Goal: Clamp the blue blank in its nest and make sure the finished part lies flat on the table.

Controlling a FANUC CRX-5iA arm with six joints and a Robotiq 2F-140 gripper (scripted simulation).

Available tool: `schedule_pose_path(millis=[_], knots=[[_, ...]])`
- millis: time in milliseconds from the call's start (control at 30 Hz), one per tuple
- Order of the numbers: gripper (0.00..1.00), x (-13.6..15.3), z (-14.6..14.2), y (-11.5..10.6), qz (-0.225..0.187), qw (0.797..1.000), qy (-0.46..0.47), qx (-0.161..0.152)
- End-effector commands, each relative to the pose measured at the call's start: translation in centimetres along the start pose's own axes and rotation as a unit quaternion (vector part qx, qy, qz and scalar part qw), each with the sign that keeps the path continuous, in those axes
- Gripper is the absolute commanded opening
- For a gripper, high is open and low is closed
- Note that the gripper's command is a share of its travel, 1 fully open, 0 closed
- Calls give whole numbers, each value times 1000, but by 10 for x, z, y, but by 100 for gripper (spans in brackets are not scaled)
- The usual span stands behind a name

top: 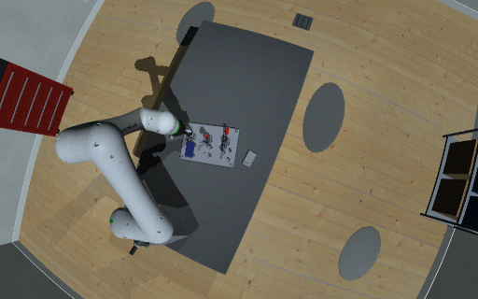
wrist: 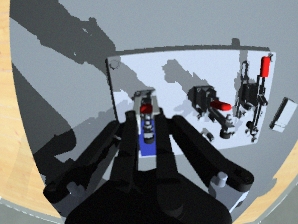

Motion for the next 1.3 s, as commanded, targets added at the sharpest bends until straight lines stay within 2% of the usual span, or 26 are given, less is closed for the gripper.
schedule_pose_path(millis=[0, 1267], knots=[[0, 0, 0, 0, 0, 1000, 0, 0], [0, -8, 1, 0, 0, 1000, 0, 0]])
Point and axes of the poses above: the point where the finger pads meet when closed, its own y axis out along the fingers, its own z axis across the jaws, x = y × z, the point moved 7 cm from there along -y, back along the fingers, and after that the axes turned 10 degrees about -y, right-handed, at the moved point
